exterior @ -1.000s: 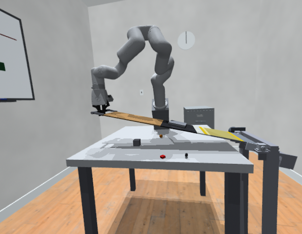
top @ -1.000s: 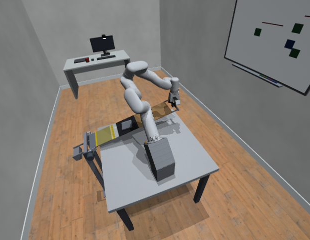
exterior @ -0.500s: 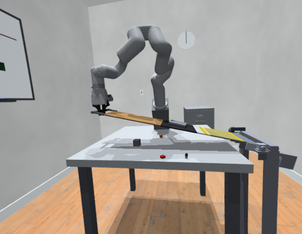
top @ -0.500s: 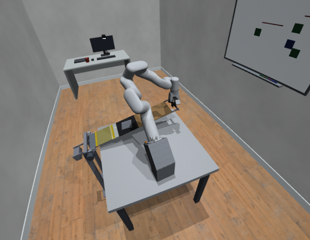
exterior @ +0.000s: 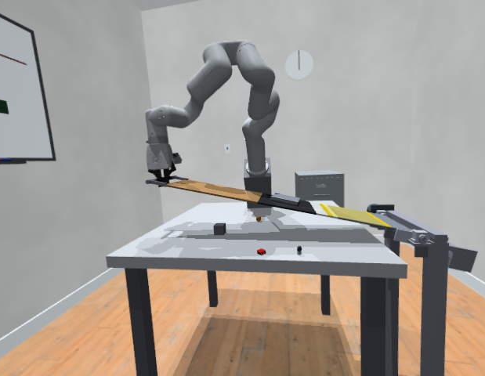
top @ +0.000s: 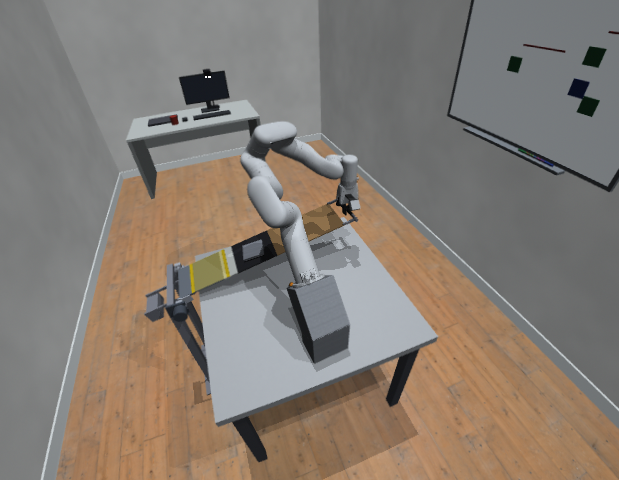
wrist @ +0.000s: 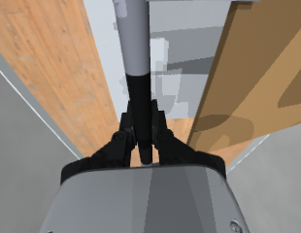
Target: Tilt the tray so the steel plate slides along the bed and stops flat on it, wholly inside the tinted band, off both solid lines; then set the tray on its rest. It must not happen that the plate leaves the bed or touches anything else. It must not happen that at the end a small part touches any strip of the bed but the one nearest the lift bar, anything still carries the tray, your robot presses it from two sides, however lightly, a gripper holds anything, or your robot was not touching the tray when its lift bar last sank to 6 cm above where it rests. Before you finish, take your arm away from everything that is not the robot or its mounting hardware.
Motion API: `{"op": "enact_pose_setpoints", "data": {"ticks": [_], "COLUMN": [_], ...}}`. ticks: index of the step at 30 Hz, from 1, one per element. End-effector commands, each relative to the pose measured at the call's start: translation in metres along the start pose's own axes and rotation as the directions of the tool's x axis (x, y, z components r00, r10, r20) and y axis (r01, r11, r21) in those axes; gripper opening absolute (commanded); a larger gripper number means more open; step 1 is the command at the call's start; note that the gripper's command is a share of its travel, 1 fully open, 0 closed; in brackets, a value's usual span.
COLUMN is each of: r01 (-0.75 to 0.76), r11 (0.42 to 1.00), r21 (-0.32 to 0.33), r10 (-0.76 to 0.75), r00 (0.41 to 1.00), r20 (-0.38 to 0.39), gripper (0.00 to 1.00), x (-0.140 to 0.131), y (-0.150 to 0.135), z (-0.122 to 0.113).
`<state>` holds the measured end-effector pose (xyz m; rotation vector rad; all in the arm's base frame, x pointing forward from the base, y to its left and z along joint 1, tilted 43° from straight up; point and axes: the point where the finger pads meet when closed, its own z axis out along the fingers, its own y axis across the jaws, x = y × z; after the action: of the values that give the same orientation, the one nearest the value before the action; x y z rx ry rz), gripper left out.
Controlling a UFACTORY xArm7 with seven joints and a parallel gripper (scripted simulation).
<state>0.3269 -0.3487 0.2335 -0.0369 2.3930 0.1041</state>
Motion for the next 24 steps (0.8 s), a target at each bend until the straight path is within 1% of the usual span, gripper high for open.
{"op": "enact_pose_setpoints", "data": {"ticks": [1,2,3,8,9,10,12,13,14,15,16,18,19,20,24], "r01": [-0.003,-0.003,-0.003,-0.003,-0.003,-0.003,-0.003,-0.003,-0.003,-0.003,-0.003,-0.003,-0.003,-0.003,-0.003], "r11": [1.000,1.000,1.000,1.000,1.000,1.000,1.000,1.000,1.000,1.000,1.000,1.000,1.000,1.000,1.000], "r21": [0.014,0.014,0.014,0.014,0.014,0.014,0.014,0.014,0.014,0.014,0.014,0.014,0.014,0.014,0.014], "r10": [0.003,0.003,0.003,0.003,0.003,0.003,0.003,0.003,0.003,0.003,0.003,0.003,0.003,0.003,0.003], "r00": [1.000,1.000,1.000,1.000,1.000,1.000,1.000,1.000,1.000,1.000,1.000,1.000,1.000,1.000,1.000], "r20": [0.003,0.003,0.003,0.003,0.003,0.003,0.003,0.003,0.003,0.003,0.003,0.003,0.003,0.003,0.003], "gripper": [0.00,0.00,0.00,0.00,0.00,0.00,0.00,0.00,0.00,0.00,0.00,0.00,0.00,0.00,0.00], "x": [0.000,0.000,0.000,0.000,0.000,0.000,0.000,0.000,0.000,0.000,0.000,0.000,0.000,0.000,0.000], "y": [-0.006,-0.008,-0.009,-0.009,-0.009,-0.006,0.003,0.006,0.007,0.006,0.003,-0.006,-0.009,-0.010,-0.010], "z": [0.016,0.029,0.034,0.034,0.031,0.018,-0.020,-0.033,-0.038,-0.033,-0.020,0.018,0.031,0.036,0.036]}}
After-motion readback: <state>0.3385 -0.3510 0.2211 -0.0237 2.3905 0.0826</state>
